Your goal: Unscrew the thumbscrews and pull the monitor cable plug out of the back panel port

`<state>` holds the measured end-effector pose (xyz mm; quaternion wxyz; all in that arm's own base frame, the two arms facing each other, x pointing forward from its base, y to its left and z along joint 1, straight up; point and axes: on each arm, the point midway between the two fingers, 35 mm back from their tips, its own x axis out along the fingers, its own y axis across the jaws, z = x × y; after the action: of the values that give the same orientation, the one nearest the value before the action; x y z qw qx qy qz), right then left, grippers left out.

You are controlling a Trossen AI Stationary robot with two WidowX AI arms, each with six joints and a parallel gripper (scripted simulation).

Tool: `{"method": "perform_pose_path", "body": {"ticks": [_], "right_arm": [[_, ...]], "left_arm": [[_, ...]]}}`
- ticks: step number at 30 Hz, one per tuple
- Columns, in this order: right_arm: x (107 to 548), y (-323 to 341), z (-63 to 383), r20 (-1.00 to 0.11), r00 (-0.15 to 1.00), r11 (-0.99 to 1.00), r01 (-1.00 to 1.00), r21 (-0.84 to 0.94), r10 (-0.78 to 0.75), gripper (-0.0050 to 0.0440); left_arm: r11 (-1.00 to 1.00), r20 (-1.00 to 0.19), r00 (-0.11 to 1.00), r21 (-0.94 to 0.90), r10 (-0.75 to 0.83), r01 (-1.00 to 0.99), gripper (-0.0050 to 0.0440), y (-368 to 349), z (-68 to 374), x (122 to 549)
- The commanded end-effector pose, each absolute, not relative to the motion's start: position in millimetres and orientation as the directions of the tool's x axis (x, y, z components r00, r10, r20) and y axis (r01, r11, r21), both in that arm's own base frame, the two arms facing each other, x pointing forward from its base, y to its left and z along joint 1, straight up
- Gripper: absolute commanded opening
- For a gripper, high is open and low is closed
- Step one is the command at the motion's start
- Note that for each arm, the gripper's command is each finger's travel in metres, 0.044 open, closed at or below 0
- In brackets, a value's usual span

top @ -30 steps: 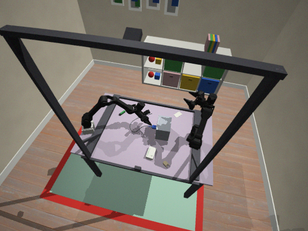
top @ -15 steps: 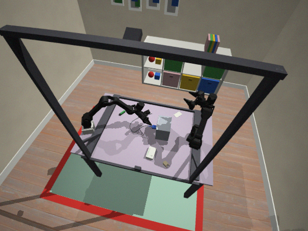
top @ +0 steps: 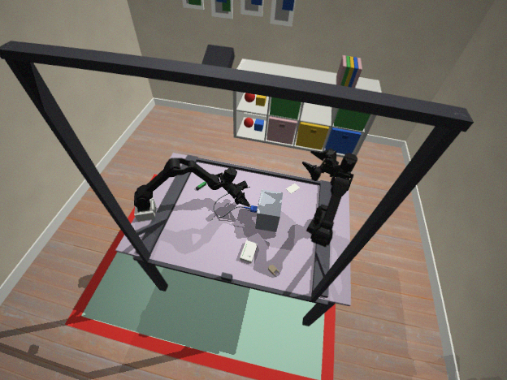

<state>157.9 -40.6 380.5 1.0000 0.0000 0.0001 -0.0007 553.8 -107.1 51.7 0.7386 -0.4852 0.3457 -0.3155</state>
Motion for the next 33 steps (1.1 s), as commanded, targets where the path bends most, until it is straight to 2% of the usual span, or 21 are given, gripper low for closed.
{"method": "perform_pose_path", "body": {"ticks": [1, 33], "right_arm": [[157.6, -39.4, 383.4, 0.001, 1.000, 1.000, 0.000, -0.006, 0.000, 0.0440], [157.6, -39.4, 383.4, 0.001, 1.000, 1.000, 0.000, -0.006, 0.000, 0.0440]], "left_arm": [[0.286, -0.160, 0.562, -0.947, -0.812, 0.144, 0.0000, -106.7, 63.7, 556.7], [0.032, -0.003, 0.547, -0.999, -0.837, 0.043, 0.0000, -105.8, 57.7, 556.9]]}}
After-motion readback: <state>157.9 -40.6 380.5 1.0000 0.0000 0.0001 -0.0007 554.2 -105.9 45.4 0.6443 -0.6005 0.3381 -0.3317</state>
